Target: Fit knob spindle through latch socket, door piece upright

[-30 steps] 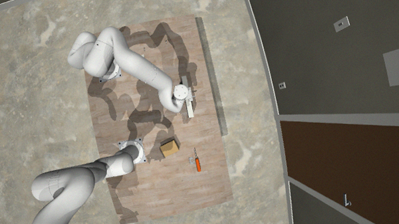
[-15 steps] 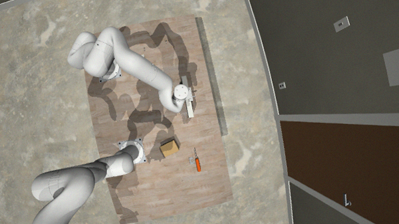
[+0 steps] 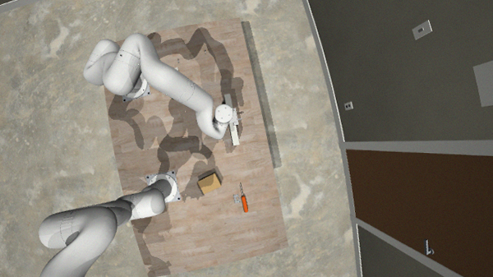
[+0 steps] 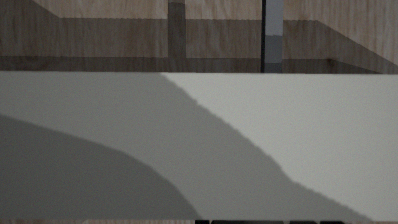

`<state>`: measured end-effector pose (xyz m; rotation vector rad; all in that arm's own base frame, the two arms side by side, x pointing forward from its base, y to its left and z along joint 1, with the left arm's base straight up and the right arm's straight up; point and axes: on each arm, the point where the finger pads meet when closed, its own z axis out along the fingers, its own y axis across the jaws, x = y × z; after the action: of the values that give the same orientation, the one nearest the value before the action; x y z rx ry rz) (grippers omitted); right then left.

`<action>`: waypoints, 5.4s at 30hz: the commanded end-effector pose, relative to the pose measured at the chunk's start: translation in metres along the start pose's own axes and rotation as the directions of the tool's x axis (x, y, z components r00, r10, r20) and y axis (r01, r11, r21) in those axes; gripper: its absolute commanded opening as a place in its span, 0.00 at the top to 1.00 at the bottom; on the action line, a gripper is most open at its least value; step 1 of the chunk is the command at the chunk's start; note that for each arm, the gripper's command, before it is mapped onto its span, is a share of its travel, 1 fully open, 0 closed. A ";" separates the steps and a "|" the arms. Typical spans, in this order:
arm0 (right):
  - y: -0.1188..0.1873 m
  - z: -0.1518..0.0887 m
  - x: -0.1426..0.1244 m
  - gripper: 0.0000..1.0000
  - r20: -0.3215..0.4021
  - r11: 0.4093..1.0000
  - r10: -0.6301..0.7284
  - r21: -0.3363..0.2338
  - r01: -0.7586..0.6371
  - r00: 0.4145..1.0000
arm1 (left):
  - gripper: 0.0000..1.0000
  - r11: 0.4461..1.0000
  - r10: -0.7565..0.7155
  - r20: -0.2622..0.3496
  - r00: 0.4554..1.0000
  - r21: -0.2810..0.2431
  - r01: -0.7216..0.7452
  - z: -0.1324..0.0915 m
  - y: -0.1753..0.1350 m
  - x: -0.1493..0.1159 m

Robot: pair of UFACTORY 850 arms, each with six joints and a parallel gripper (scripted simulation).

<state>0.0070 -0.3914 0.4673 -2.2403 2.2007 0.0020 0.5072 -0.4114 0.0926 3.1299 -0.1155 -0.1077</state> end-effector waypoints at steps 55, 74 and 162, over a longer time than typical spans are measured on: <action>0.000 -0.001 0.000 0.00 -0.002 1.000 0.000 0.000 0.000 1.000 | 0.39 1.000 0.000 -0.002 1.000 -0.002 0.000 -0.002 0.001 0.004; 0.000 -0.001 0.000 0.00 -0.002 1.000 0.000 0.000 0.000 1.000 | 0.39 1.000 0.000 -0.002 1.000 -0.002 0.000 -0.002 0.001 0.005; 0.000 -0.001 0.000 0.00 -0.002 1.000 0.000 0.000 0.000 1.000 | 0.09 1.000 0.000 -0.002 1.000 -0.002 0.000 -0.002 0.001 0.008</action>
<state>0.0070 -0.3914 0.4673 -2.2403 2.2007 0.0020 0.5144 -0.4119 0.0927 3.1298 -0.1155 -0.1075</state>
